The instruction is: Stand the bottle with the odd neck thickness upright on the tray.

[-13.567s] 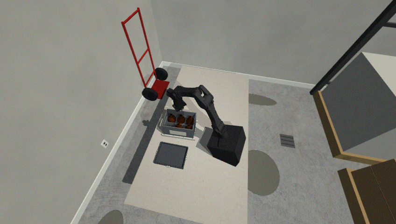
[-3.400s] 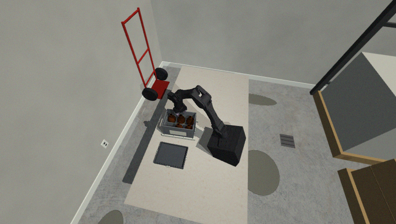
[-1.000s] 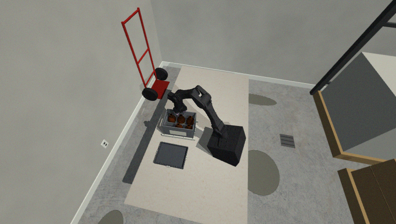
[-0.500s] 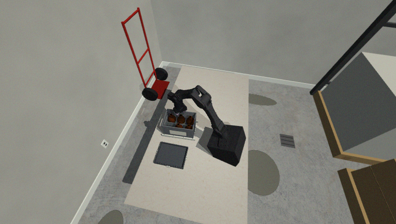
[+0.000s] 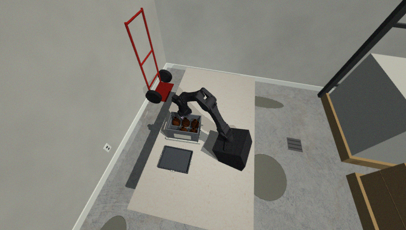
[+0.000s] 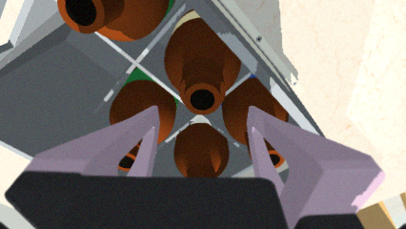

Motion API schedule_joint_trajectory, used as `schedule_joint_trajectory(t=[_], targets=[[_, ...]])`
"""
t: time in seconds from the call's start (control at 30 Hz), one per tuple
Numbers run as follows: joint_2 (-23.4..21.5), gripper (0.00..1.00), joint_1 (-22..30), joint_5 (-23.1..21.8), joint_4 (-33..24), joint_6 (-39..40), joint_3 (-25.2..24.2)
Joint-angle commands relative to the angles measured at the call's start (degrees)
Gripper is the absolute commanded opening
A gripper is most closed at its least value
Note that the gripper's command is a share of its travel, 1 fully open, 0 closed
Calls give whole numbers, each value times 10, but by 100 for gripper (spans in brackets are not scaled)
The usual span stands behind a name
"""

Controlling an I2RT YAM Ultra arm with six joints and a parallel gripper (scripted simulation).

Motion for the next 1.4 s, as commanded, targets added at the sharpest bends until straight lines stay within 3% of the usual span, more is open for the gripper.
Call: schedule_joint_trajectory(t=[0.0, 0.3, 0.57, 0.6, 0.73, 1.13, 1.17, 1.37], targets=[[-1, 61, -1, 3, 10, 2, 18], [3, 61, 2, 4, 21, 4, -12], [15, 61, 5, 5, 33, 5, -8], [-3, 61, 1, 5, 35, 5, -11], [21, 61, 4, 5, 44, 6, -23], [33, 61, 5, 6, 64, 7, -27], [12, 61, 6, 5, 66, 7, -15], [36, 61, 8, 6, 74, 8, -30]])
